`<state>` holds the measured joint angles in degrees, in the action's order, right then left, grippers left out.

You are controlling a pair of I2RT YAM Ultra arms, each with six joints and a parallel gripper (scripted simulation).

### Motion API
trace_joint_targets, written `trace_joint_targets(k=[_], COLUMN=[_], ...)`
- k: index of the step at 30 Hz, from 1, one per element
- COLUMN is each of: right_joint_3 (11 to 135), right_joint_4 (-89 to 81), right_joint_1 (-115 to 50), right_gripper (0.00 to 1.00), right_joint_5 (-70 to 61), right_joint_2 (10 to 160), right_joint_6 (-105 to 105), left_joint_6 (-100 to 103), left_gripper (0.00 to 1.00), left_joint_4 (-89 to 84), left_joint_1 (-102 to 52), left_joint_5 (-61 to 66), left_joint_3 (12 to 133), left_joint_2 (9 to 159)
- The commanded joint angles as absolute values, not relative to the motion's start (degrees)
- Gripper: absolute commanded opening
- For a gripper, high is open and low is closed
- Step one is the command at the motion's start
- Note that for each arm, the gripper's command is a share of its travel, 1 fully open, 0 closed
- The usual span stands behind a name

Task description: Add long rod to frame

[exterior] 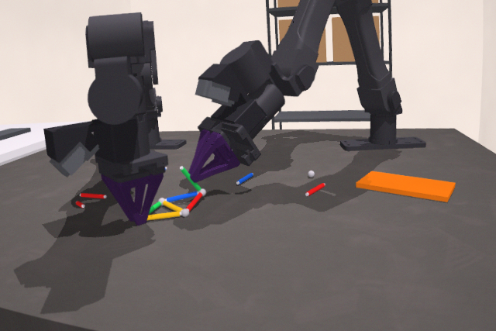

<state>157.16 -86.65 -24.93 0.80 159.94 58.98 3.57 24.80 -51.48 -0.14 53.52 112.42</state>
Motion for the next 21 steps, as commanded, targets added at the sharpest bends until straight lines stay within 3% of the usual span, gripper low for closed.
trace_joint_targets(k=[1, 15, 21], right_joint_3=[159.14, 159.14, 158.53], right_joint_4=[-87.68, -87.68, -87.20], right_joint_1=[-24.85, -24.85, -25.08], right_gripper=[0.17, 0.00, 0.00], right_joint_5=[0.84, 0.84, -0.02], right_joint_2=[159.87, 159.87, 158.86], right_joint_6=[59.07, 59.07, 58.99], left_joint_6=[3.58, 3.58, 3.58], left_gripper=[0.00, 0.00, 0.00], left_joint_4=[25.04, 25.04, 25.04], left_joint_1=[-51.48, -51.48, -51.48], left_joint_5=[-0.14, -0.14, -0.14], left_joint_3=[53.76, 53.76, 53.76], left_joint_2=[112.02, 112.02, 112.02])
